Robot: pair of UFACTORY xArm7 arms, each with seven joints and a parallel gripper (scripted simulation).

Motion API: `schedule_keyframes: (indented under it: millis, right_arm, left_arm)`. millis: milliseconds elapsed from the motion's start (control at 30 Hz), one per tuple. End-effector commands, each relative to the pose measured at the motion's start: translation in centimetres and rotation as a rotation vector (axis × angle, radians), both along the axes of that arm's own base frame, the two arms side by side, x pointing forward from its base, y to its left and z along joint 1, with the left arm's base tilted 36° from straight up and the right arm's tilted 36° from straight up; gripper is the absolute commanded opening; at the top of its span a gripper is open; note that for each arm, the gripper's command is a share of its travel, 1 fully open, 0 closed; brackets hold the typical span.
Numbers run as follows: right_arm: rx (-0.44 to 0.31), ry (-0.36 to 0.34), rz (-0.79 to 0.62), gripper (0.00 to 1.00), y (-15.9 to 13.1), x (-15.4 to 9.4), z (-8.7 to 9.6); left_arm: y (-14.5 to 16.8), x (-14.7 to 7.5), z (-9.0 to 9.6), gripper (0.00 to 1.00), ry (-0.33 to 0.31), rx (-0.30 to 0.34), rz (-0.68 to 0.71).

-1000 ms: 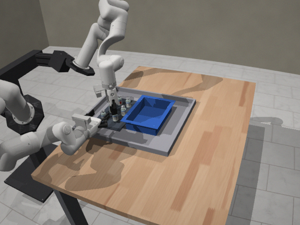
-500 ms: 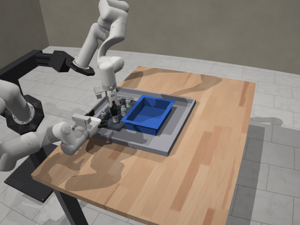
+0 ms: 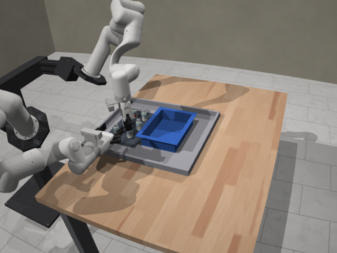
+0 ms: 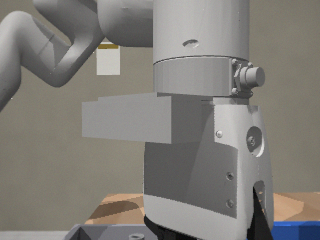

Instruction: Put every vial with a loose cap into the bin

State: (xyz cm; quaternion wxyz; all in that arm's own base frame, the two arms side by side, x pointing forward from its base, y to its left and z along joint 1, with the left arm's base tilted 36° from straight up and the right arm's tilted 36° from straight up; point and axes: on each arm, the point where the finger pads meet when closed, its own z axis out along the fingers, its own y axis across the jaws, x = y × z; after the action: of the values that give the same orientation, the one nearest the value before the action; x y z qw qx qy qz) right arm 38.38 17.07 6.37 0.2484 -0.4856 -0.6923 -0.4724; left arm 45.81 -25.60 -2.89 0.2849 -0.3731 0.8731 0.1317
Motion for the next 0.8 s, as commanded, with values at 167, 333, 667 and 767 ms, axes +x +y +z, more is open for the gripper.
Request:
schedule_keyframes:
  millis: [167,333,667,767]
  right_arm:
    - [0.000,-0.002,0.003,1.00,0.13,-0.11,0.10]
    - [0.000,-0.002,0.003,1.00,0.13,-0.10,0.10]
    - [0.000,-0.002,0.003,1.00,0.13,-0.10,0.10]
    - [0.000,-0.002,0.003,1.00,0.13,-0.10,0.10]
  left_arm:
    - [-0.21,0.02,0.00,0.23,-0.002,-0.004,-0.003]
    - [-0.23,0.02,0.03,0.50,-0.002,-0.004,-0.003]
    - [-0.23,0.02,0.03,0.50,-0.002,-0.004,-0.003]
    - [-0.23,0.02,0.03,0.50,-0.002,-0.004,-0.003]
